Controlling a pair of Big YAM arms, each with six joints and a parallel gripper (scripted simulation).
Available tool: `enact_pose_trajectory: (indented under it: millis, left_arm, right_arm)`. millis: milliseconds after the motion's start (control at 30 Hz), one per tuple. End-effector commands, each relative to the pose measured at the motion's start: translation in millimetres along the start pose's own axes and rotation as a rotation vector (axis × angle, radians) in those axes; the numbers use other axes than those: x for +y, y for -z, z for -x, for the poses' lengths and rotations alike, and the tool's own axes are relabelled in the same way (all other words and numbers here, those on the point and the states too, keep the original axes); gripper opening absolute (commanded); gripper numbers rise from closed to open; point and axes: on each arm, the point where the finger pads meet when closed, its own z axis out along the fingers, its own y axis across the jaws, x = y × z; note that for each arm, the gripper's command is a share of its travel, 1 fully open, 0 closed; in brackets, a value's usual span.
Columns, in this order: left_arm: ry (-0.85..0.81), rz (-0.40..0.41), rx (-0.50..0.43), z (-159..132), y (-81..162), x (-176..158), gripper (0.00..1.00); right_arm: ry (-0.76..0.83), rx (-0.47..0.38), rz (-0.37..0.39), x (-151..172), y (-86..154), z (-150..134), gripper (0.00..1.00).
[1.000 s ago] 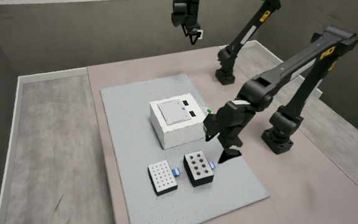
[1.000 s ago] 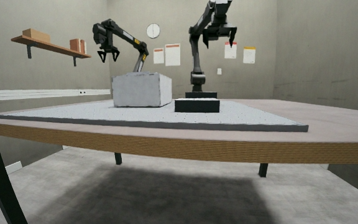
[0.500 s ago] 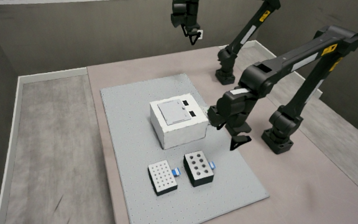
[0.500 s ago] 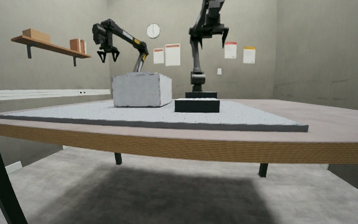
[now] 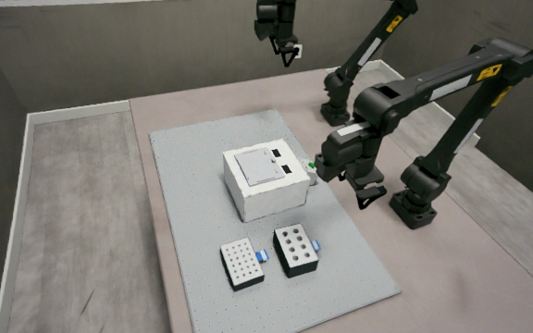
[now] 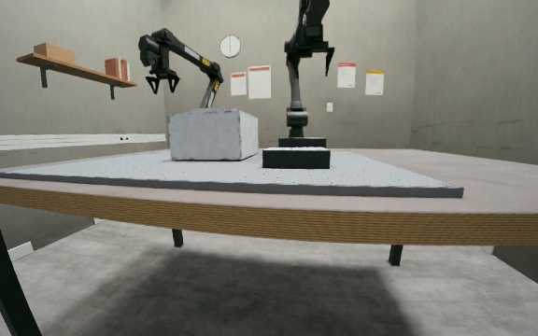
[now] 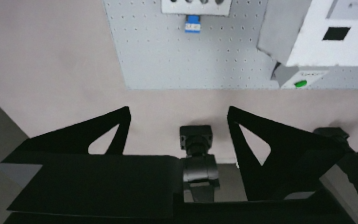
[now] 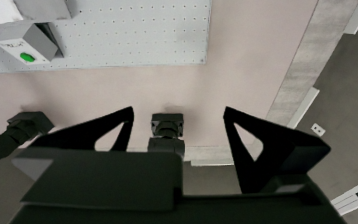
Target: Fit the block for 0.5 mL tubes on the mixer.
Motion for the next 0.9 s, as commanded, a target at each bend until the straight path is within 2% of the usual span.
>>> enact_pose_trajectory:
  millis: [0, 100, 267, 433, 867]
  left_arm:
    - [0.003, 0.008, -0.075, -8, 30, -8, 1.0]
    - [0.006, 0.011, -0.074, -24, 26, -10, 1.0]
    - [0.004, 0.0, -0.042, -28, 11, -11, 1.0]
    - [0.002, -0.001, -0.035, -32, 7, -13, 1.0]
    - [0.003, 0.003, -0.052, -57, 10, -20, 1.0]
  right_arm:
    - [0.019, -0.073, -0.008, 0, 20, 12, 1.0]
    - [0.018, -0.077, -0.008, 0, 22, 12, 1.0]
    - [0.017, -0.082, -0.009, 0, 24, 14, 1.0]
    - [0.017, -0.085, -0.01, -1, 25, 14, 1.0]
    - [0.015, -0.098, -0.012, -1, 30, 17, 1.0]
